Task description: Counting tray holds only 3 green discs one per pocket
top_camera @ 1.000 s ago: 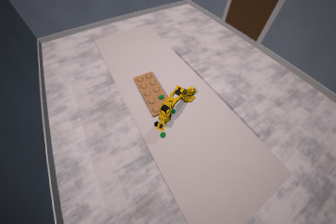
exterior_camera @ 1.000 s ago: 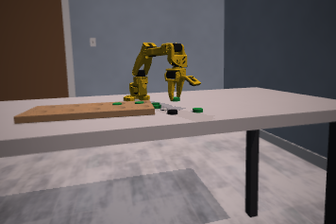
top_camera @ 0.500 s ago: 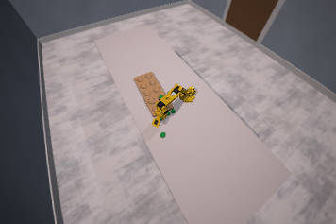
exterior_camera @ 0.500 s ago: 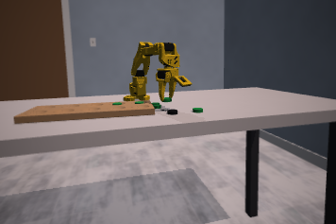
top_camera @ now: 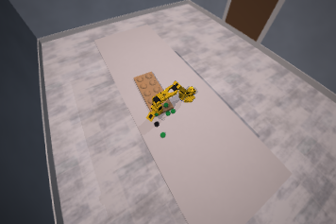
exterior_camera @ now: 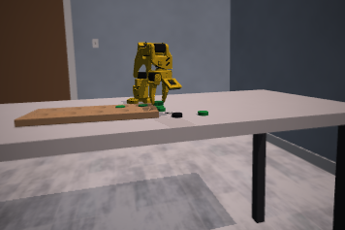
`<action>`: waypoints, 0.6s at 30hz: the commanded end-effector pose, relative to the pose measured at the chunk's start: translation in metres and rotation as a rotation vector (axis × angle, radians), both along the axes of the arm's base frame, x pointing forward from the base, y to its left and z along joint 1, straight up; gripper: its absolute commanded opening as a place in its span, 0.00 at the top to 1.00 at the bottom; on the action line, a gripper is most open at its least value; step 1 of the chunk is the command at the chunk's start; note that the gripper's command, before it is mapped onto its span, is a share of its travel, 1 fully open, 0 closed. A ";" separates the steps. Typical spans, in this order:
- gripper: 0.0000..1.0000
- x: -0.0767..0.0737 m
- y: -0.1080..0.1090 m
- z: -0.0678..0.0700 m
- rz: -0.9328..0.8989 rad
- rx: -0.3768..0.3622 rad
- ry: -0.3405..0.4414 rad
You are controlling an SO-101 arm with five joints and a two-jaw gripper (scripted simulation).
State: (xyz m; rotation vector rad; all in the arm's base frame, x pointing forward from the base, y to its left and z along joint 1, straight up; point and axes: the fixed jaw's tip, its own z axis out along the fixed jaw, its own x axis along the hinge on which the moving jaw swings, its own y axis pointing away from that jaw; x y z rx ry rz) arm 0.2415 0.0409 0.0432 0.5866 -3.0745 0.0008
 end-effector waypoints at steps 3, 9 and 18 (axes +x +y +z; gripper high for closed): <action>1.00 0.007 -0.015 0.017 -0.061 0.011 -0.090; 1.00 0.006 -0.035 0.017 -0.143 0.007 -0.090; 1.00 0.003 -0.059 0.017 -0.242 0.003 -0.091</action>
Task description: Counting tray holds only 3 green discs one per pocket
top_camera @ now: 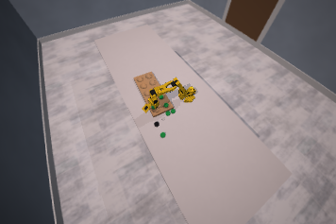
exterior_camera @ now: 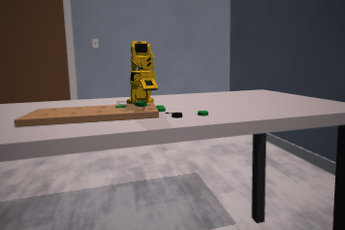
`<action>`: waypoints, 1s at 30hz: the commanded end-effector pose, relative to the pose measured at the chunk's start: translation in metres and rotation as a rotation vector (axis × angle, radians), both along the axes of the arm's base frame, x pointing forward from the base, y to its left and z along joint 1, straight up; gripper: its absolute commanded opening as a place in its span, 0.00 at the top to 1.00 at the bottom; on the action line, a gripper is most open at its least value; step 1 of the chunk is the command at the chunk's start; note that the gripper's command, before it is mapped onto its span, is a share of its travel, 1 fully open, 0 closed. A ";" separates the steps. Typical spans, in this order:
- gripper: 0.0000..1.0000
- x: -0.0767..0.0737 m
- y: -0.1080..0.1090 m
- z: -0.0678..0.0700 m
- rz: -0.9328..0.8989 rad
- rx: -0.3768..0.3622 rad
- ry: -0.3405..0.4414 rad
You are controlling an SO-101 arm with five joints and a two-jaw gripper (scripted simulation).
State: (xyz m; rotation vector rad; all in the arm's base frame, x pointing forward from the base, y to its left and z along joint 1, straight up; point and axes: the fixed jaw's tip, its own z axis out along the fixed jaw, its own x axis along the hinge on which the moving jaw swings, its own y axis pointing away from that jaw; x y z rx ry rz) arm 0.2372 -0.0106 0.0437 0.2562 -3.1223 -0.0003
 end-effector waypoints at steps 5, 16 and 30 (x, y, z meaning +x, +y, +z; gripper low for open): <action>1.00 0.003 -0.025 0.016 -0.100 -0.010 -0.087; 1.00 -0.007 -0.053 0.016 -0.226 -0.015 -0.086; 1.00 -0.027 -0.090 0.015 -0.405 -0.023 -0.085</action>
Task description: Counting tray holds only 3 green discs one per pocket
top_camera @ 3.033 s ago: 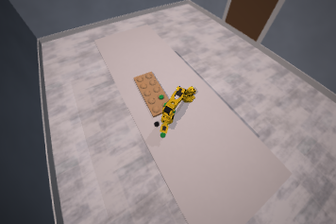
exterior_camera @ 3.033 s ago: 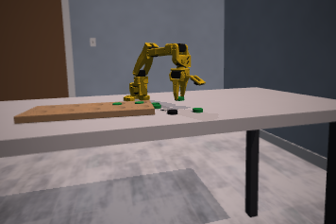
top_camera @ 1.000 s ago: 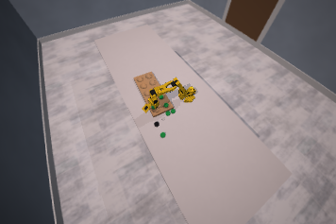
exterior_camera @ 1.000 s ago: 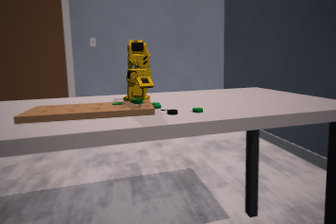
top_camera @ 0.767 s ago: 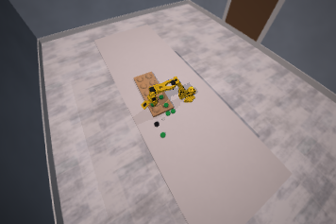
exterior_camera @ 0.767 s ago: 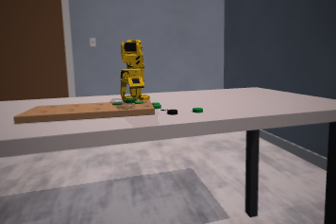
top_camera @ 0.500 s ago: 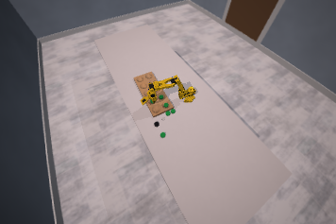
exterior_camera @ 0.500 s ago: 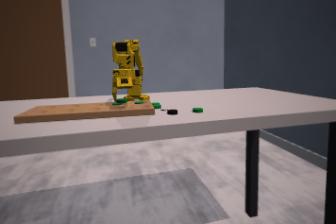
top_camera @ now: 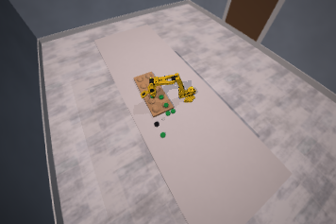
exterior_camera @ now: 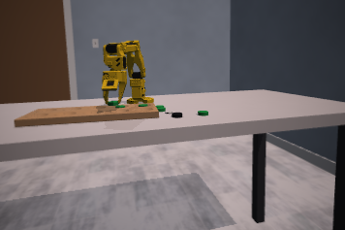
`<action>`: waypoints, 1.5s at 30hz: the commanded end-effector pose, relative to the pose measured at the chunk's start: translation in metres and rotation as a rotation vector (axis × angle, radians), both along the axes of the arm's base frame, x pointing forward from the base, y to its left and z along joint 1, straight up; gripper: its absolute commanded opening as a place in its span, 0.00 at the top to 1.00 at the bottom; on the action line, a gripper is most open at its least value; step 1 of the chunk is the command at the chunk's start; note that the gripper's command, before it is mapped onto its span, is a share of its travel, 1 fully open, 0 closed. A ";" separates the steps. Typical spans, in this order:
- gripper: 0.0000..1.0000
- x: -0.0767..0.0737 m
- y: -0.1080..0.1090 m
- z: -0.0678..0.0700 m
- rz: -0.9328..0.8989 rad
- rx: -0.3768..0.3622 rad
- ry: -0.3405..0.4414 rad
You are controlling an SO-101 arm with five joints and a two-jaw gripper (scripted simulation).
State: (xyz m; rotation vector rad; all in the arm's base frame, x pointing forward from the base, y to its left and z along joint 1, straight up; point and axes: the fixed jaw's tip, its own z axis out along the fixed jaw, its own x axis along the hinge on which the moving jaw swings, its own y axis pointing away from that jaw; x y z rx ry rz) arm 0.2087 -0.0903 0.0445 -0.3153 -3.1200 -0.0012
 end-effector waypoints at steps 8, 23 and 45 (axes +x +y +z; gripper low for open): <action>1.00 -0.008 -0.023 0.014 -0.108 -0.039 -0.075; 1.00 -0.026 -0.044 0.013 -0.228 -0.044 -0.073; 1.00 -0.044 -0.060 0.013 -0.333 -0.047 -0.071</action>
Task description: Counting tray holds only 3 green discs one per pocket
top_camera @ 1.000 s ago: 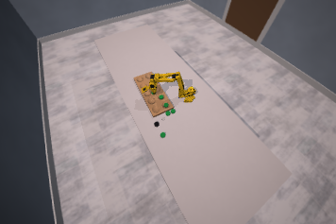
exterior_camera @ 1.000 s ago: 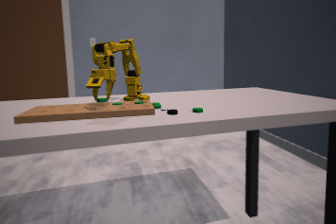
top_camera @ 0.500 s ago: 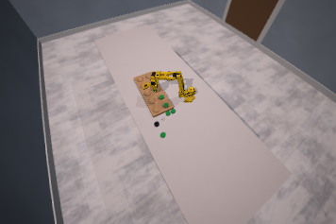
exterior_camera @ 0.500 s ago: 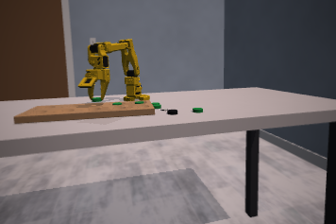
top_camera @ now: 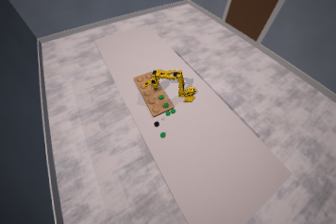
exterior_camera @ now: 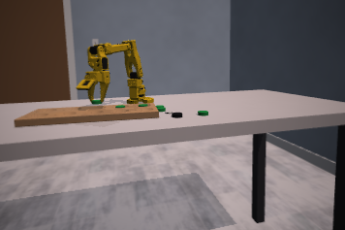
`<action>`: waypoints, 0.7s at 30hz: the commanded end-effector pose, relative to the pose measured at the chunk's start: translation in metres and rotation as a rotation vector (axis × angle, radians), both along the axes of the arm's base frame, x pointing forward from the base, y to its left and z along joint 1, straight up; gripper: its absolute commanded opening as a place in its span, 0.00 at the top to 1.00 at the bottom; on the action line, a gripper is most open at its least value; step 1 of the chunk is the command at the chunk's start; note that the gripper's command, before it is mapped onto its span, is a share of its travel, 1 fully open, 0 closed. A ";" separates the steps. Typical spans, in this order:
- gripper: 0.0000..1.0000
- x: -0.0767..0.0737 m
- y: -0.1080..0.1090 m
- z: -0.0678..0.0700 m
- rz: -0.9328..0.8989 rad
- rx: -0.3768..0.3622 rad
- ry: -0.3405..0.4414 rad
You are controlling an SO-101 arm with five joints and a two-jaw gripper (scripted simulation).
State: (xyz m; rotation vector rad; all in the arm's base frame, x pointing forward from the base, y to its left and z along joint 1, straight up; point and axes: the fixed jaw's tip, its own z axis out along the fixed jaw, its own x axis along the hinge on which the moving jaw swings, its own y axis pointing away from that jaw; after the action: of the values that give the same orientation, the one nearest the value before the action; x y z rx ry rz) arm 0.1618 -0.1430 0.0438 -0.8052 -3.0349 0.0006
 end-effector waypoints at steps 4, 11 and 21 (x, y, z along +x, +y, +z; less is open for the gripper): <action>1.00 0.002 -0.009 0.013 -0.026 -0.055 -0.058; 1.00 0.000 -0.010 0.013 -0.034 -0.055 -0.058; 1.00 -0.001 -0.010 0.013 -0.040 -0.055 -0.058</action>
State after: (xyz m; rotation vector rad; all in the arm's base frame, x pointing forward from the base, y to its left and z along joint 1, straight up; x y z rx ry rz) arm 0.1560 -0.1472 0.0436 -0.8549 -3.0219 0.0011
